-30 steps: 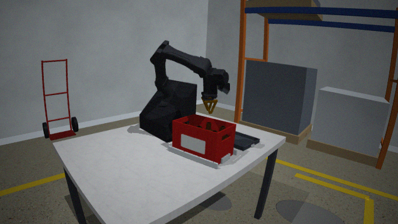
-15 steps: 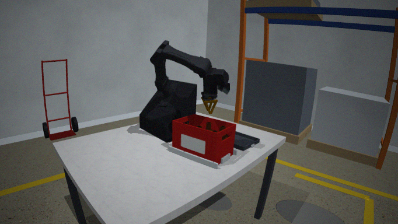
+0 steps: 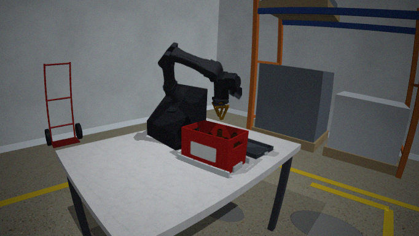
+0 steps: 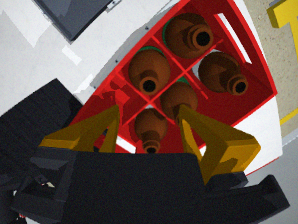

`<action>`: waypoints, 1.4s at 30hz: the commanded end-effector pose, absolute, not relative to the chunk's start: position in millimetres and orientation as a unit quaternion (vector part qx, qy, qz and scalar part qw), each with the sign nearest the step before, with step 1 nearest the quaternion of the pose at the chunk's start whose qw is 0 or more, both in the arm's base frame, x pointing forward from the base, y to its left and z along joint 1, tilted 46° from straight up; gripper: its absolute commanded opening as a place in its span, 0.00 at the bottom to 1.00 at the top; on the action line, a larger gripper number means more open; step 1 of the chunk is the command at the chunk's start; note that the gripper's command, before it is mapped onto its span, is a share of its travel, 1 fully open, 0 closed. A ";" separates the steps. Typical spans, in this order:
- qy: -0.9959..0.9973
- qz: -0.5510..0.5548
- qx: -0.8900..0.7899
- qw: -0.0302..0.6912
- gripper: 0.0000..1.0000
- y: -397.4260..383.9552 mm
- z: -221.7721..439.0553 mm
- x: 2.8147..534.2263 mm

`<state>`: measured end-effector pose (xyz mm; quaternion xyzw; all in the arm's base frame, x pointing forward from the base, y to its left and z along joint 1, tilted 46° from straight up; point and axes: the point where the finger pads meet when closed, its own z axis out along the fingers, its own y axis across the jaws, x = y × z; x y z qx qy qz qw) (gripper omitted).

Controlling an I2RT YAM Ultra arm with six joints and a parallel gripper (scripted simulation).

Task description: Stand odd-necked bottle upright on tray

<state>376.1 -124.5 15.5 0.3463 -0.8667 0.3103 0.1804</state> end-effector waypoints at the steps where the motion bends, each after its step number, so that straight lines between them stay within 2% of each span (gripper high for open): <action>1: -0.867 0.312 0.354 0.161 0.61 -114.5 22.4 381.3; 29: -0.865 0.303 0.355 0.183 0.61 -137.8 -9.5 369.2; 38: -0.866 0.305 0.353 0.180 0.61 -144.3 -13.5 369.5; 39: -0.865 0.314 0.355 0.163 0.61 -139.6 -7.5 384.1; 42: -0.863 0.305 0.360 0.179 0.61 -141.5 -17.2 370.9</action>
